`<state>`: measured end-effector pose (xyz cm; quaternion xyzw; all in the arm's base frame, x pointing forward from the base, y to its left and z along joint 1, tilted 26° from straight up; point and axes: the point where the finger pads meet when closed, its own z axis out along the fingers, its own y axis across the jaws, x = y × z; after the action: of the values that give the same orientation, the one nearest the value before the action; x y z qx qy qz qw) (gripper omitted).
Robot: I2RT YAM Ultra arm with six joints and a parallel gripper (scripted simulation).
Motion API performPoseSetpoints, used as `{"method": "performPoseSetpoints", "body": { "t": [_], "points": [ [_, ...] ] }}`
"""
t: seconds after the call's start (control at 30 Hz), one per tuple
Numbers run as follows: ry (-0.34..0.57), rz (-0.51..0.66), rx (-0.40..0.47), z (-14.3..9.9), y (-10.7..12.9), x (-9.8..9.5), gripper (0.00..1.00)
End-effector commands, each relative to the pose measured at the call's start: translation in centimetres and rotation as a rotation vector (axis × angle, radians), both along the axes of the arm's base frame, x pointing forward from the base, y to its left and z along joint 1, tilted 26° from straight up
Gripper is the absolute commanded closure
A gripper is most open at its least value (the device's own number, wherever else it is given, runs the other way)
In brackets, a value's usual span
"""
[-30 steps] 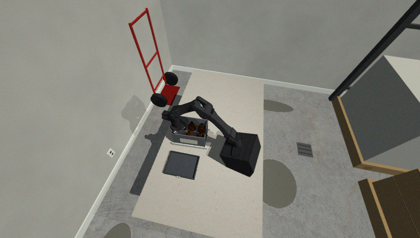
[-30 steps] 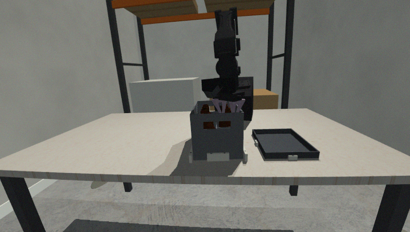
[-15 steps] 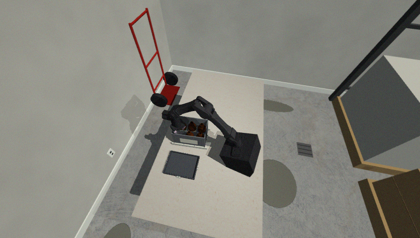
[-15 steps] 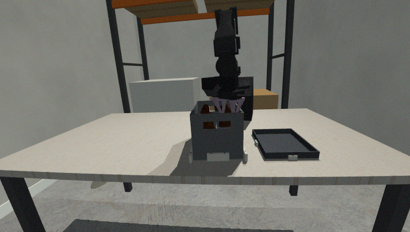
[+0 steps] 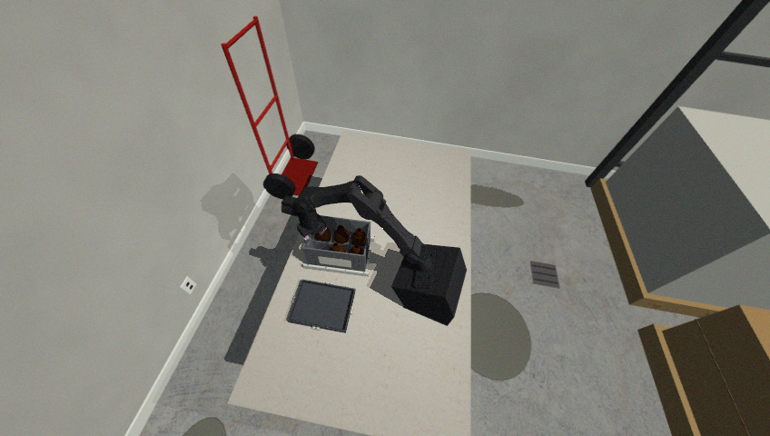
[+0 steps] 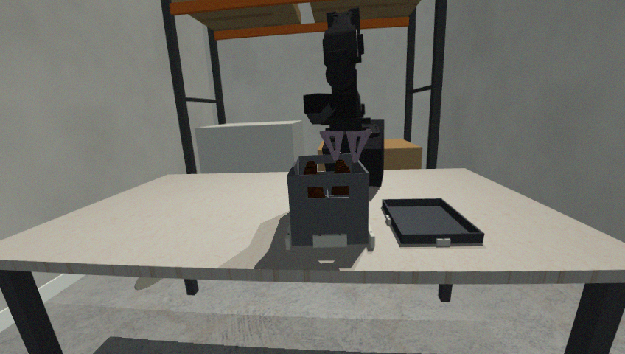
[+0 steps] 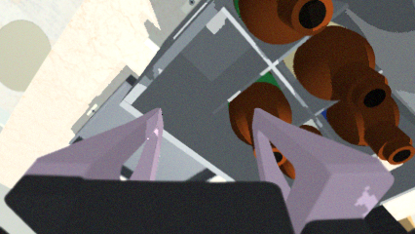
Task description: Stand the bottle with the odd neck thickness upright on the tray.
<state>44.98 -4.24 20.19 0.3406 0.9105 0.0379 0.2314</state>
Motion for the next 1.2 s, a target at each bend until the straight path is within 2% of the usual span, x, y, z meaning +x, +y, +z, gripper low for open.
{"method": "performPoseSetpoints", "body": {
  "t": [0.0,0.03,0.1,0.4,1.0,1.03,1.17],
  "points": [
    [-0.018,-0.005,-0.006,2.2,0.2,-0.7,0.39],
    [0.0,-0.005,-0.005,1.7,0.2,-0.7,0.39],
    [-0.018,-0.002,-0.006,2.9,0.4,-1.1,0.39],
    [-0.018,-0.005,-0.006,4.2,0.4,-1.9,0.39],
    [-0.009,-0.003,-0.006,4.0,0.5,-1.8,0.39],
    [-0.024,-0.003,-0.007,4.2,0.5,-1.5,1.0],
    [-0.024,-0.003,-0.007,4.2,0.5,-1.5,1.0]
  ]
}}
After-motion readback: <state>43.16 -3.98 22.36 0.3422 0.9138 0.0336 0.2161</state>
